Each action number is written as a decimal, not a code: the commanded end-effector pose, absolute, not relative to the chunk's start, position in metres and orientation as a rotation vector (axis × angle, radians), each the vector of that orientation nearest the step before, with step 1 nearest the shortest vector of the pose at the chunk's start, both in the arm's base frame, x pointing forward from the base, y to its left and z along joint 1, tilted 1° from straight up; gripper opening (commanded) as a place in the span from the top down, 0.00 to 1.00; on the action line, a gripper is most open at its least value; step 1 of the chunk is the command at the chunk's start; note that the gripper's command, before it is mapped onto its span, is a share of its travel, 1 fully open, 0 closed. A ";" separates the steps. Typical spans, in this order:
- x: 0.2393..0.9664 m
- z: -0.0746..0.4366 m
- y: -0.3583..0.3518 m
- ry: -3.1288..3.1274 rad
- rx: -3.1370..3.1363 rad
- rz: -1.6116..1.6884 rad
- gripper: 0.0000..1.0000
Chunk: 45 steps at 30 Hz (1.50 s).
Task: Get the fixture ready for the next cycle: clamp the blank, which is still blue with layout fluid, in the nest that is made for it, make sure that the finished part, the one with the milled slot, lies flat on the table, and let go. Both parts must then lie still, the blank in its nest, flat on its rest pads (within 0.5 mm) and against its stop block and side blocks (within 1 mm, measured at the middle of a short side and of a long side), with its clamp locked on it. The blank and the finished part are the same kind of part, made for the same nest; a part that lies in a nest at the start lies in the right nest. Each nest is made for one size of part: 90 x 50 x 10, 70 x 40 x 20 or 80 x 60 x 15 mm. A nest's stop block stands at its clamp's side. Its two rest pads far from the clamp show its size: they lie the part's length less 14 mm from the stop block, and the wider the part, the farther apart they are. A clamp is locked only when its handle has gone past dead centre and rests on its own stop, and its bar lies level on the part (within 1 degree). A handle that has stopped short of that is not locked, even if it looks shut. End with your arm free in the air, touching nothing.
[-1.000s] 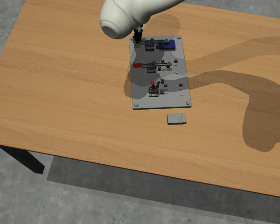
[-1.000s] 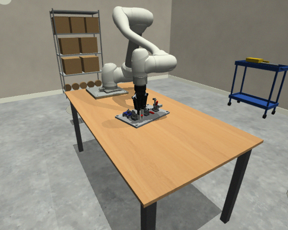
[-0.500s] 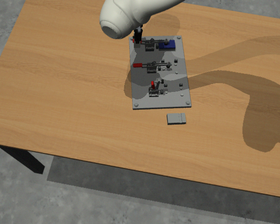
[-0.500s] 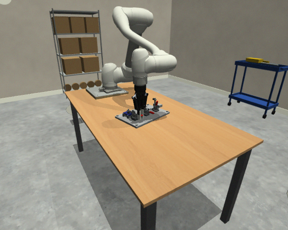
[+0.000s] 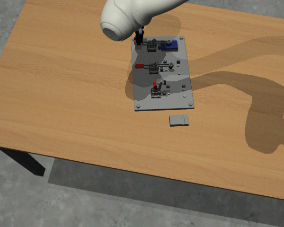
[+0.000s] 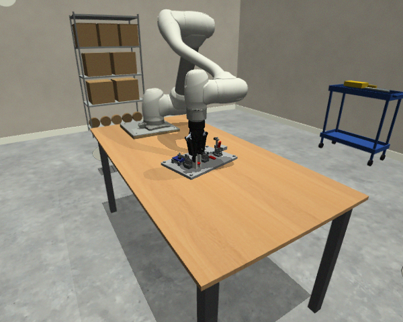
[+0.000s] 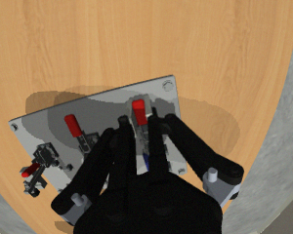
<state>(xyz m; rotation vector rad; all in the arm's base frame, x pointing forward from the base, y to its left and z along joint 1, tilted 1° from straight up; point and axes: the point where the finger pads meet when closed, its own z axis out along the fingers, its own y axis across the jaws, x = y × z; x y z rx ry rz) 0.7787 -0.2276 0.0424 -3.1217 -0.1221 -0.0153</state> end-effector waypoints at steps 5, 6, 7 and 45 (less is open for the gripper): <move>0.780 0.037 -0.223 -0.118 -3.118 -0.008 1.00; 0.780 0.037 -0.223 -0.118 -3.118 -0.008 1.00; 0.780 0.037 -0.223 -0.118 -3.118 -0.008 1.00; 0.780 0.051 -0.223 -0.118 -3.118 -0.008 0.72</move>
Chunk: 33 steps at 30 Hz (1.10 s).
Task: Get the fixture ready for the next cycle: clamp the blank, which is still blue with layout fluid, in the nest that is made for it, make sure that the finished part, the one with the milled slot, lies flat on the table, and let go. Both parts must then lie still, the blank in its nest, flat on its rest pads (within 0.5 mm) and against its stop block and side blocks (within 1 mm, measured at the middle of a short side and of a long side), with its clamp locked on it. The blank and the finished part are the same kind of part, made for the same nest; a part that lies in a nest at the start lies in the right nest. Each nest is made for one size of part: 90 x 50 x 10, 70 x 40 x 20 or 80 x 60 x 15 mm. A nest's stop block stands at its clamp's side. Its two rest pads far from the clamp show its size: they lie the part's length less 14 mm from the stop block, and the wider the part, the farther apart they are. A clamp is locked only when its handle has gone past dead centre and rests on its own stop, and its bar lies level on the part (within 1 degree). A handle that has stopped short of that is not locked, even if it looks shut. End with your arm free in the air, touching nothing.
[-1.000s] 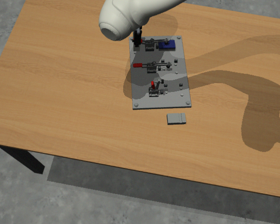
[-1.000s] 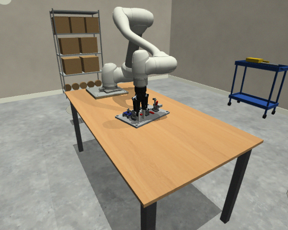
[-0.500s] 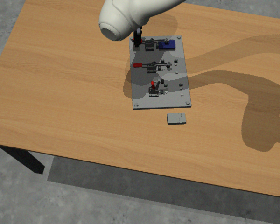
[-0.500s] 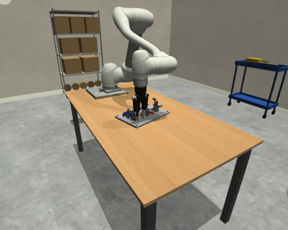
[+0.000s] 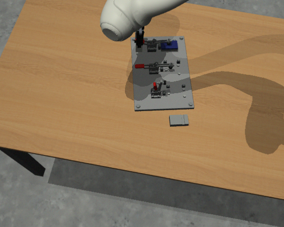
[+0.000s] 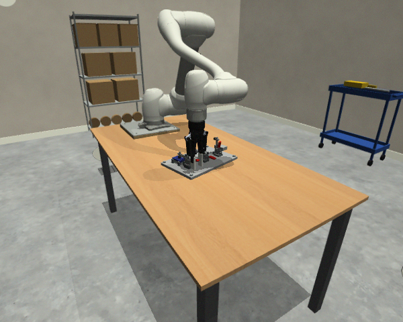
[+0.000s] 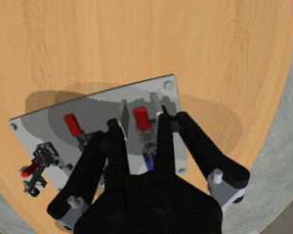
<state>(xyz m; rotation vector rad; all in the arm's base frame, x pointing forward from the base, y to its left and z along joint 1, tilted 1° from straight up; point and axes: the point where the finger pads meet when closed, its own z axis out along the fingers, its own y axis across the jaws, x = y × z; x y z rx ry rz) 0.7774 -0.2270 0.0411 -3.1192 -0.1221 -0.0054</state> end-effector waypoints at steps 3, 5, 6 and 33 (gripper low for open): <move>0.779 0.067 -0.224 -0.118 -3.118 -0.008 0.72; 0.779 0.076 -0.224 -0.118 -3.118 -0.008 0.72; 0.779 0.080 -0.224 -0.118 -3.118 -0.008 0.72; 0.779 0.087 -0.224 -0.118 -3.118 -0.008 1.00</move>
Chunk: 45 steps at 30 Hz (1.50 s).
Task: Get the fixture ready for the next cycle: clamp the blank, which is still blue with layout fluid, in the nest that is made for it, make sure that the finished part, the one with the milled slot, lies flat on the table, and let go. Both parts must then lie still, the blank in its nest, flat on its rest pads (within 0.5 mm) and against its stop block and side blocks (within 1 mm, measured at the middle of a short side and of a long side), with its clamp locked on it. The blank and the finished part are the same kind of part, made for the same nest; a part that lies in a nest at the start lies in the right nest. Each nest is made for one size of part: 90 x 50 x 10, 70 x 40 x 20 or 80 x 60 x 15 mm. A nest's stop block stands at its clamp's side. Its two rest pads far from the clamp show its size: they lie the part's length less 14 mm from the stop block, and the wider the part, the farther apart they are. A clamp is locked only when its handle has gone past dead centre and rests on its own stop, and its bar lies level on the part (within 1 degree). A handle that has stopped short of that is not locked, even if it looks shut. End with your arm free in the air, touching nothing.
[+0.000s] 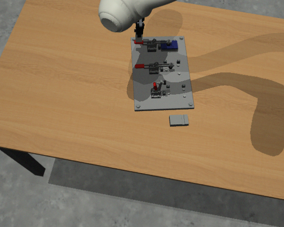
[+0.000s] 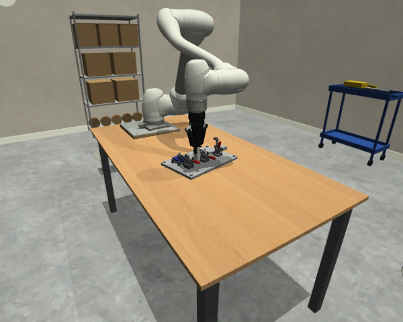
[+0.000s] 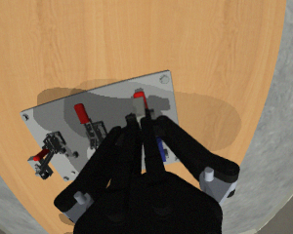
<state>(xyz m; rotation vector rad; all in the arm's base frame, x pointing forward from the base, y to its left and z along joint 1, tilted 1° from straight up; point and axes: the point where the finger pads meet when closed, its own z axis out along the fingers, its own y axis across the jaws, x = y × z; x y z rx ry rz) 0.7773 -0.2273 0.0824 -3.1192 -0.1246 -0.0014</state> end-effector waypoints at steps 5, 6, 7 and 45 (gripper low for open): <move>0.779 0.087 -0.224 -0.118 -3.118 -0.008 1.00; 0.779 0.087 -0.224 -0.118 -3.118 -0.008 1.00; 0.779 0.087 -0.224 -0.118 -3.118 -0.008 1.00; 0.778 0.087 -0.228 -0.118 -3.118 -0.008 1.00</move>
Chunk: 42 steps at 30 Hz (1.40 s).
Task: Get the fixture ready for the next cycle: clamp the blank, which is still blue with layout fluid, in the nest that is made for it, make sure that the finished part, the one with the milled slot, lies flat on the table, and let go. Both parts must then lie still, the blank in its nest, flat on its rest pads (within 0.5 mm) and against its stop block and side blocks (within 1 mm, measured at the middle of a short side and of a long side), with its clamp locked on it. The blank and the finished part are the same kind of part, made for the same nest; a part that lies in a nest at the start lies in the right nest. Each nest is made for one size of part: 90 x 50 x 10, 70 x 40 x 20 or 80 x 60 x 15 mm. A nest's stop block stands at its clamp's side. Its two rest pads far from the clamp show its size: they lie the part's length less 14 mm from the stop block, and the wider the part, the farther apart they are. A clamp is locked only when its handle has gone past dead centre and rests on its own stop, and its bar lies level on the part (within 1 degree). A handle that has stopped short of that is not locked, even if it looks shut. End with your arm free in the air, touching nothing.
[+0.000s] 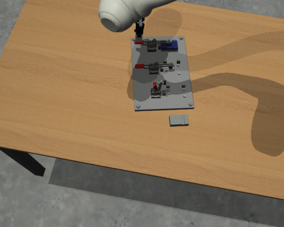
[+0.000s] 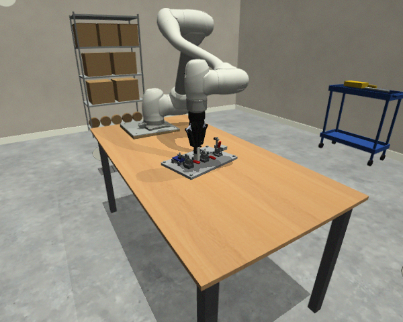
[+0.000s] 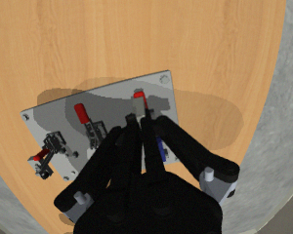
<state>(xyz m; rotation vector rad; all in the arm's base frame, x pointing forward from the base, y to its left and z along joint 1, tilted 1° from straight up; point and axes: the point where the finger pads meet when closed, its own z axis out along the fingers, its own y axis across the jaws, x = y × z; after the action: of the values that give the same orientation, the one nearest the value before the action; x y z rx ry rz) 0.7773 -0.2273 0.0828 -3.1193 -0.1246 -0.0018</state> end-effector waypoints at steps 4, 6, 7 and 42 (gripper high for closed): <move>0.777 0.087 -0.229 -0.118 -3.118 -0.008 1.00; 0.777 0.087 -0.229 -0.118 -3.118 -0.008 1.00; 0.777 0.087 -0.229 -0.118 -3.118 -0.008 1.00; 0.778 0.103 -0.229 -0.118 -3.118 -0.008 1.00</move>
<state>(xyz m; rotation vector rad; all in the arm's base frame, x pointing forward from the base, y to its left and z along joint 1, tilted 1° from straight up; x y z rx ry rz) 0.7762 -0.2268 0.0990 -3.1185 -0.1253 0.0001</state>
